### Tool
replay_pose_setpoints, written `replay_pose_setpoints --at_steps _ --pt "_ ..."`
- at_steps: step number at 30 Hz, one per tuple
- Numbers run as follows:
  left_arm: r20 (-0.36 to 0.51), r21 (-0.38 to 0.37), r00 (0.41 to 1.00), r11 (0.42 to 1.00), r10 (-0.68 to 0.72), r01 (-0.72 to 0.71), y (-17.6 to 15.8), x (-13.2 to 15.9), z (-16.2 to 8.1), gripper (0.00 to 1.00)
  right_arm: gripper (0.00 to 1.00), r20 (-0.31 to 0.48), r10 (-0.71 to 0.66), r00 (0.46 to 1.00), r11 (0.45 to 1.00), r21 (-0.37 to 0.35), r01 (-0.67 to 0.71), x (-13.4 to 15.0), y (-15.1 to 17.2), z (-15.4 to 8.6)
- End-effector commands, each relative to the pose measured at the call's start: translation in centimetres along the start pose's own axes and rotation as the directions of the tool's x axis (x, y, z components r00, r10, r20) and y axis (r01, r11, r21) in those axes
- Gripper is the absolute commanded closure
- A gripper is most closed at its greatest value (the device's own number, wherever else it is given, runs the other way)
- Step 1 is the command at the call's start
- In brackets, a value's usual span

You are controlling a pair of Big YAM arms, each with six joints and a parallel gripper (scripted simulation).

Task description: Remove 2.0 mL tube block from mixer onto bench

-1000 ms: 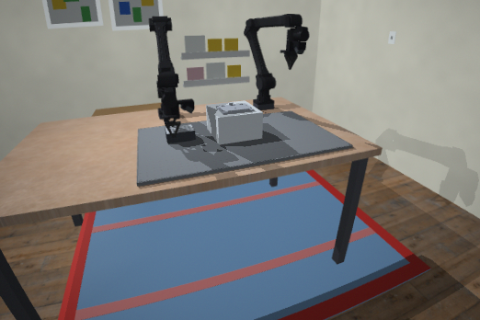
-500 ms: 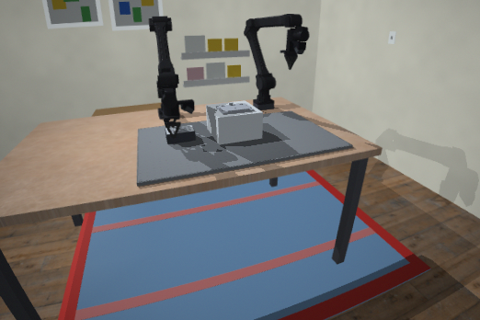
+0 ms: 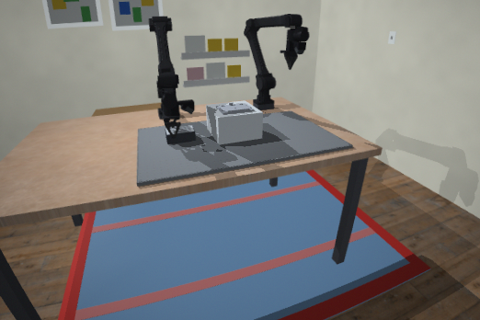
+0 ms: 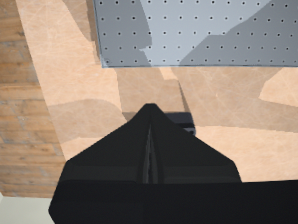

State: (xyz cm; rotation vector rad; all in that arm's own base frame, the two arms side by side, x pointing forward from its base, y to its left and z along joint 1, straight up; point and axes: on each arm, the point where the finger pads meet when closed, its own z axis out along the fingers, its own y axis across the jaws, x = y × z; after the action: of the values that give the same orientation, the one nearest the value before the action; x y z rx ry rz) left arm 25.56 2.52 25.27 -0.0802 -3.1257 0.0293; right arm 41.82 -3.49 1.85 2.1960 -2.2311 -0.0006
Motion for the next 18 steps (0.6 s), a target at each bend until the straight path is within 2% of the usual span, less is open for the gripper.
replay_pose_setpoints --at_steps 1,18 --pt "-0.008 0.002 1.0 1.0 0.007 -0.007 0.0 -0.1 0.5 1.0 1.0 0.004 0.008 1.0 0.996 0.086 -0.008 0.5 -3.4 -2.3" --pt "0.048 -0.008 0.999 1.0 0.009 -0.009 0.1 -1.3 -1.8 1.0 1.0 0.004 0.009 1.0 0.997 0.079 -0.009 0.5 -3.0 -2.0"
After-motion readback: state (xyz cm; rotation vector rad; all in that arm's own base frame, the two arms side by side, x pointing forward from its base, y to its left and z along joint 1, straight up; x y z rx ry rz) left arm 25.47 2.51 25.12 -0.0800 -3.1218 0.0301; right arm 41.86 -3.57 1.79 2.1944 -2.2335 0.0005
